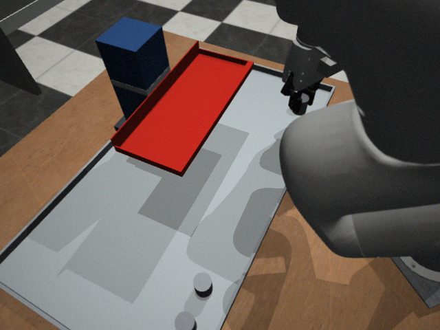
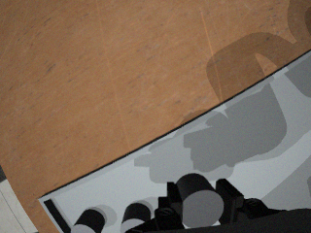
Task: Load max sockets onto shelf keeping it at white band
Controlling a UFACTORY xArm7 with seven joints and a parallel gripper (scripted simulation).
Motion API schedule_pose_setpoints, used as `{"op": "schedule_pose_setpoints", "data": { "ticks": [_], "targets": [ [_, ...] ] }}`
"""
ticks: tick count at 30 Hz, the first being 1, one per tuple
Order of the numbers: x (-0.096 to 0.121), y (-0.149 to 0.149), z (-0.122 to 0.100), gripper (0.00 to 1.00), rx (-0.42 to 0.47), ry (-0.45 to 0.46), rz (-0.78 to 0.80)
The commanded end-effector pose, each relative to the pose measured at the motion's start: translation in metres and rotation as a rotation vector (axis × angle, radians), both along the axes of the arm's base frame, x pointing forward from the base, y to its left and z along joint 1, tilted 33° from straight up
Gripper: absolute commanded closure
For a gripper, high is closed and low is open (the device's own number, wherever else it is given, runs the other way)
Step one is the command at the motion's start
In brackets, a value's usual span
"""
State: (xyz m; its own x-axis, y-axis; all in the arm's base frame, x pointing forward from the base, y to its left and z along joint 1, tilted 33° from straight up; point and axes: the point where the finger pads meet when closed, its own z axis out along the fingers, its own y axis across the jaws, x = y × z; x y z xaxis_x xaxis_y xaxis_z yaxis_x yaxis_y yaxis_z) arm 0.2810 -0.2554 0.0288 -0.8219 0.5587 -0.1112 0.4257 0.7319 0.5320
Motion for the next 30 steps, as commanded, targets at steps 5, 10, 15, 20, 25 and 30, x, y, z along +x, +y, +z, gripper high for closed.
{"op": "schedule_pose_setpoints", "data": {
  "ticks": [5,10,15,20,25,30],
  "targets": [
    [-0.005,-0.008,0.007,1.0,-0.01,-0.003,-0.006],
    [-0.012,-0.011,0.015,1.0,-0.01,-0.003,-0.006],
    [-0.023,-0.016,0.025,1.0,-0.01,-0.003,-0.006],
    [-0.037,-0.022,0.039,1.0,-0.01,-0.003,-0.006],
    [-0.046,-0.027,0.048,1.0,-0.01,-0.003,-0.006],
    [-0.062,-0.034,0.063,1.0,-0.01,-0.003,-0.006]
  ]
}}
